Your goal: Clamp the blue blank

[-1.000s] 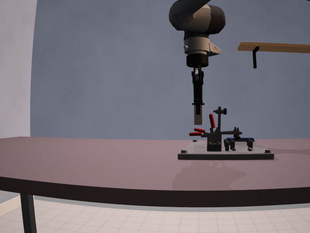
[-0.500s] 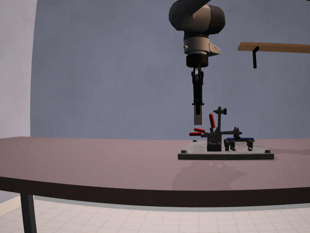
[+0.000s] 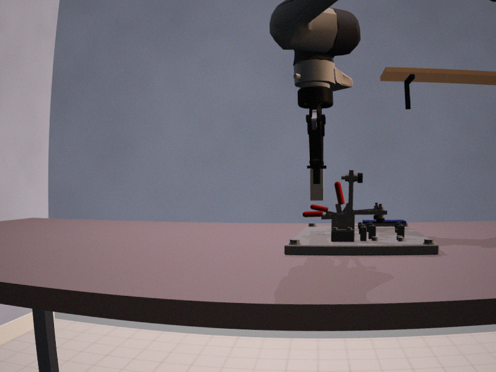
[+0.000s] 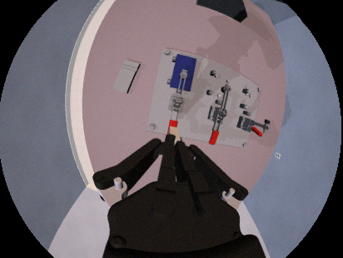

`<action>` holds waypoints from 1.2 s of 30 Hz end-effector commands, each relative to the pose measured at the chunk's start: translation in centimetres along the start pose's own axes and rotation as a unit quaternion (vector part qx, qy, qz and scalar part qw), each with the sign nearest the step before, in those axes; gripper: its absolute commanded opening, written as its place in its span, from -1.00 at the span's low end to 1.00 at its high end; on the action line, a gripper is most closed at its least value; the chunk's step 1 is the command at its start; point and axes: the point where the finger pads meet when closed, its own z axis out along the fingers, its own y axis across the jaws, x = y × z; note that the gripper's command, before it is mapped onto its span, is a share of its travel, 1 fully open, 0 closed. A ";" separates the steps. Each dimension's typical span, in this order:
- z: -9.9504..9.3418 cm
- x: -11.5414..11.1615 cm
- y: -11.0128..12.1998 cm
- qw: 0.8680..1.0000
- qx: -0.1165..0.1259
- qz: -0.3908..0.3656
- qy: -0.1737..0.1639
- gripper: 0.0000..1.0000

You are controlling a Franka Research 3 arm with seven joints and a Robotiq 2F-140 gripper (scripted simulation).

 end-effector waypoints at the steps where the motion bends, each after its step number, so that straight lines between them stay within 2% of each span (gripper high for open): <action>1: 0.2 -0.2 0.1 1.000 0.000 0.000 -0.001 -1.00; 36: 0.6 -0.2 0.1 1.000 0.000 0.000 -0.001 -1.00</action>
